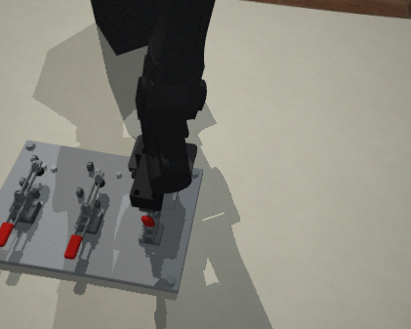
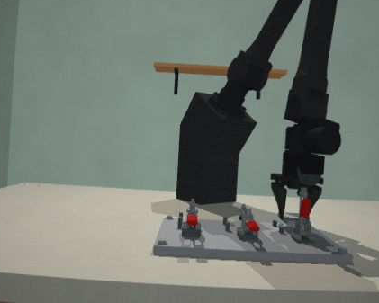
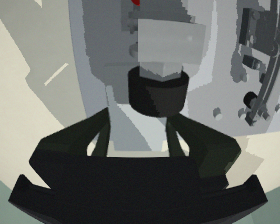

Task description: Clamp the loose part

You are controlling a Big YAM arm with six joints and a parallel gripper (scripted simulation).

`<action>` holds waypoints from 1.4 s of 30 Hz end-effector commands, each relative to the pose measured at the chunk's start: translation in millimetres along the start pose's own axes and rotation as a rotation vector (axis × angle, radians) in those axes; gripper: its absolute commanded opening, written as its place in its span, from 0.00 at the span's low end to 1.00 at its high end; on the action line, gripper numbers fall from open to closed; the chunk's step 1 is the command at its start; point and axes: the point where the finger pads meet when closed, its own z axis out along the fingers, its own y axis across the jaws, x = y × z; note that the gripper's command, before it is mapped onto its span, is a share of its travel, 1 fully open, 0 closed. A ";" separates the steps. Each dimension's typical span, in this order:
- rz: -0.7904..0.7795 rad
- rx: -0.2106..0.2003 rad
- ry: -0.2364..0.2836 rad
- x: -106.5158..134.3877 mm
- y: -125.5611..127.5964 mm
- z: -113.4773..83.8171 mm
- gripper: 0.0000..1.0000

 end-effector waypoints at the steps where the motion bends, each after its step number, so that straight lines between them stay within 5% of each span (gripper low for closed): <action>1: -0.010 -0.015 -0.033 -12.0 11.0 -0.7 0.00; 42: -0.009 -0.015 -0.032 -10.2 10.4 0.9 0.00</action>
